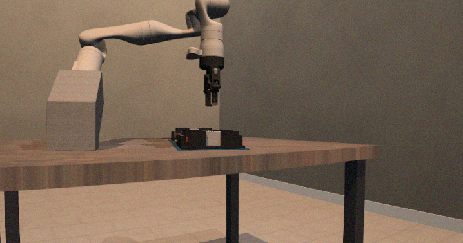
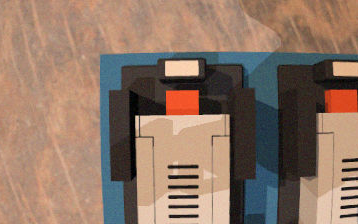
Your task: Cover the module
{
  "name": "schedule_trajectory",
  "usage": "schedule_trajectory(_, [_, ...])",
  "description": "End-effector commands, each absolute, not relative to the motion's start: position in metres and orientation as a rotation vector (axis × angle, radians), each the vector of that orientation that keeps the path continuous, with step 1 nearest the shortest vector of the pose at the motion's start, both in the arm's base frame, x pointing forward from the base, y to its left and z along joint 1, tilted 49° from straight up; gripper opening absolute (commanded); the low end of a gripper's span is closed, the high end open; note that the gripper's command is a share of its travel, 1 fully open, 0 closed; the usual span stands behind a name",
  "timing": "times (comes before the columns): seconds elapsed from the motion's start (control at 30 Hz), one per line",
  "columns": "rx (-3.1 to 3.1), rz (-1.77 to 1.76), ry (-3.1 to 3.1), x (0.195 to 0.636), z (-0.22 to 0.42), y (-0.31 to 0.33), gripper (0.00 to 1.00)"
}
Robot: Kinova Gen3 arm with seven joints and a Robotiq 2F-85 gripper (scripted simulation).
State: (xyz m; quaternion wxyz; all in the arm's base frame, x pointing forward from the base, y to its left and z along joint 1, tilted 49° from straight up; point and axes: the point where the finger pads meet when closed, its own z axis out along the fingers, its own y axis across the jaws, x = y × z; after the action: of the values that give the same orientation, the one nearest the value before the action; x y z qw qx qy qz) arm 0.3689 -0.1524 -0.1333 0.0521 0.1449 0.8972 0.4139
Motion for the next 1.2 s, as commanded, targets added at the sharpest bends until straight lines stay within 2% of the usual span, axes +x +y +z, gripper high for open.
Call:
schedule_trajectory(0.0, [0.441,1.257,2.728,0.369,-0.134,-0.152,1.0])
schedule_trajectory(1.17, [0.441,1.257,2.728,0.377,-0.157,-0.127,1.0])
